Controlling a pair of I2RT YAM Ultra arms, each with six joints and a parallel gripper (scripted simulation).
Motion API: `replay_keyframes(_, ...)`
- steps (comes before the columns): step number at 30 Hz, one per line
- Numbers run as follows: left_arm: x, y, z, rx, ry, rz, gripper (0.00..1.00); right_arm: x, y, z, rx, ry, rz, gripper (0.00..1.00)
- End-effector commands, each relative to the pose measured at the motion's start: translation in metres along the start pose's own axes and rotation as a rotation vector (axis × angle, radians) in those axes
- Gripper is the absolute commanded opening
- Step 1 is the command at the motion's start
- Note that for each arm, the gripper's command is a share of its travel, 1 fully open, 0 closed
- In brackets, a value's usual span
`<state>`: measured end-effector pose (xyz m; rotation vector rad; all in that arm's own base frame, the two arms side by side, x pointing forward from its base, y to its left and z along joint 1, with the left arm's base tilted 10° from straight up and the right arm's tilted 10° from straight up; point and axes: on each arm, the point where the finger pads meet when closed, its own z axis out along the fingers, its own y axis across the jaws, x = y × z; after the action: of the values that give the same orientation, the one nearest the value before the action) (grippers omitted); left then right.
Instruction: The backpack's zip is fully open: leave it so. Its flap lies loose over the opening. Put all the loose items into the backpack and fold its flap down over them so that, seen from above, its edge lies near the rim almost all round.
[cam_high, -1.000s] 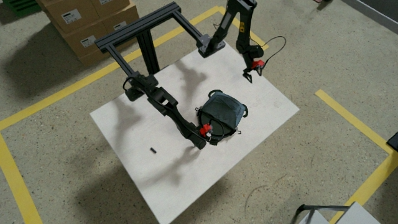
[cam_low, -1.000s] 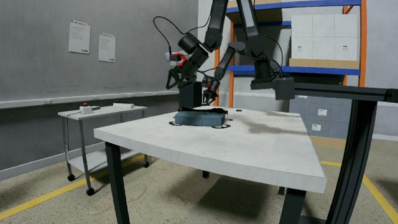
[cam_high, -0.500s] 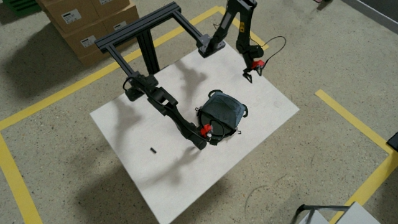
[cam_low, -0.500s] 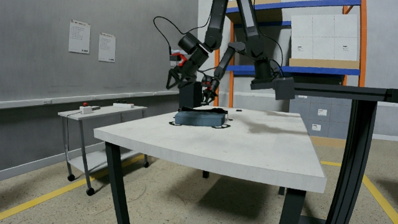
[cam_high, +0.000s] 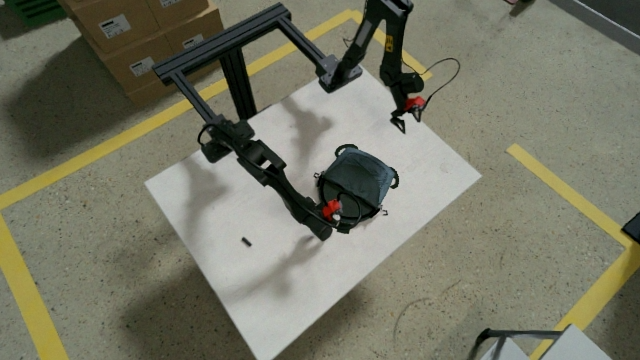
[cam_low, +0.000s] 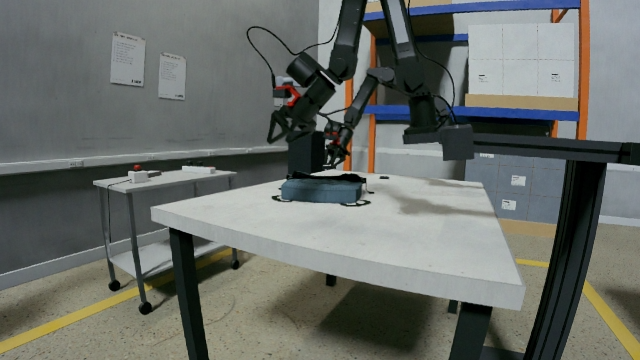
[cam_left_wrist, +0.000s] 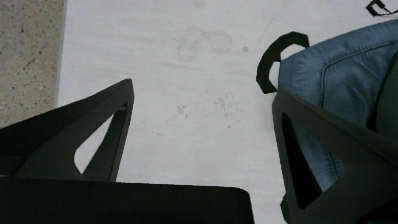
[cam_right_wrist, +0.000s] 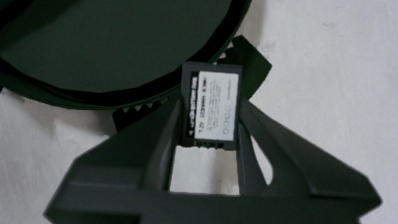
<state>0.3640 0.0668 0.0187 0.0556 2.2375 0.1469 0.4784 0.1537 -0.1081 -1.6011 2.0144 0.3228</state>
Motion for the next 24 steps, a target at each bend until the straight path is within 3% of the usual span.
replay_keyframes(1, -0.005, 0.000, 0.000, 0.000, -0.014, 0.004, 0.90, -0.016, -0.012, -0.013, 0.035, -0.043, -0.027, 0.29)
replay_keyframes(24, -0.005, 0.000, 0.000, 0.000, -0.014, 0.004, 0.90, -0.015, -0.010, -0.017, 0.044, -0.047, -0.031, 0.29)
